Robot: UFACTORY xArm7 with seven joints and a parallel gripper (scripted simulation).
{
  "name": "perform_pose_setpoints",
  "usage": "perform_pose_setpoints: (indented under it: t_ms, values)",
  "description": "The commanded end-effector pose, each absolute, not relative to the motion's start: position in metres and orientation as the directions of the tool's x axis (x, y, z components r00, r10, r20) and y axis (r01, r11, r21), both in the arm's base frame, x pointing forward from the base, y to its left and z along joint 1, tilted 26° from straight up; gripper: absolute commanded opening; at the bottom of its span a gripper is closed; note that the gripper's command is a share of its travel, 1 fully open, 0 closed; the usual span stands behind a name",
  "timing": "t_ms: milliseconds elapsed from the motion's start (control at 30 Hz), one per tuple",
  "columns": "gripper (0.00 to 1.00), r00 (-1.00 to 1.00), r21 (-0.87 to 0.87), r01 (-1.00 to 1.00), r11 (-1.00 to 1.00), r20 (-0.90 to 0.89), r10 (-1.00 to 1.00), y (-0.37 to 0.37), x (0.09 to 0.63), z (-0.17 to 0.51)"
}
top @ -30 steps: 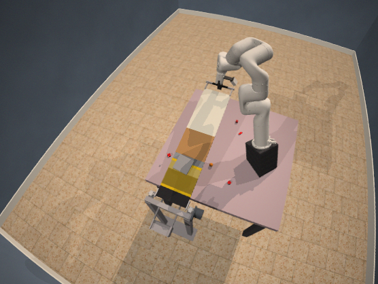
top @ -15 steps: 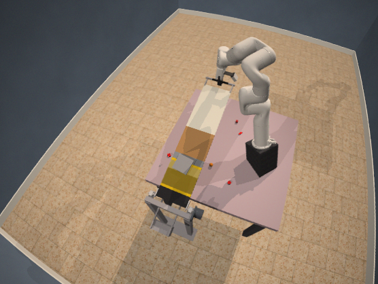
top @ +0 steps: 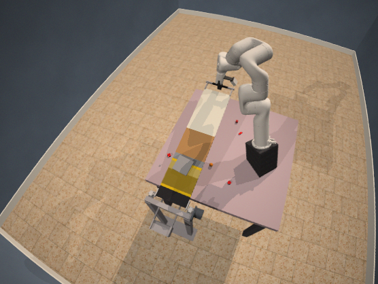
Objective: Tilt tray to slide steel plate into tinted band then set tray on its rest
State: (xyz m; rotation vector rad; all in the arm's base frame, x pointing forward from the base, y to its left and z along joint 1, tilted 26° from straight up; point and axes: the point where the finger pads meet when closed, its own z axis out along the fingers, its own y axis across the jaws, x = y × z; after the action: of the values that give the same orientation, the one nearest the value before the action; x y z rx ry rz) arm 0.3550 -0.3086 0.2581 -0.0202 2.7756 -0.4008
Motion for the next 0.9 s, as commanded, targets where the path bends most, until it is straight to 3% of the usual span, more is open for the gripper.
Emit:
perform_pose_setpoints:
  t_ms: [0,200,400,567,867]
  values:
    - [0.00,-0.943,-0.280,0.035,0.959,-0.327,-0.061,-0.310,0.356,0.259]
    - [0.00,-0.943,-0.280,0.035,0.959,-0.327,-0.061,-0.310,0.356,0.259]
    - [0.00,-0.943,-0.280,0.035,0.959,-0.327,-0.061,-0.270,0.330,0.326]
    - [0.00,-0.943,-0.280,0.035,0.959,-0.327,-0.061,-0.305,0.352,0.268]
    - [0.00,-0.943,-0.280,0.035,0.959,-0.327,-0.061,-0.310,0.356,0.259]
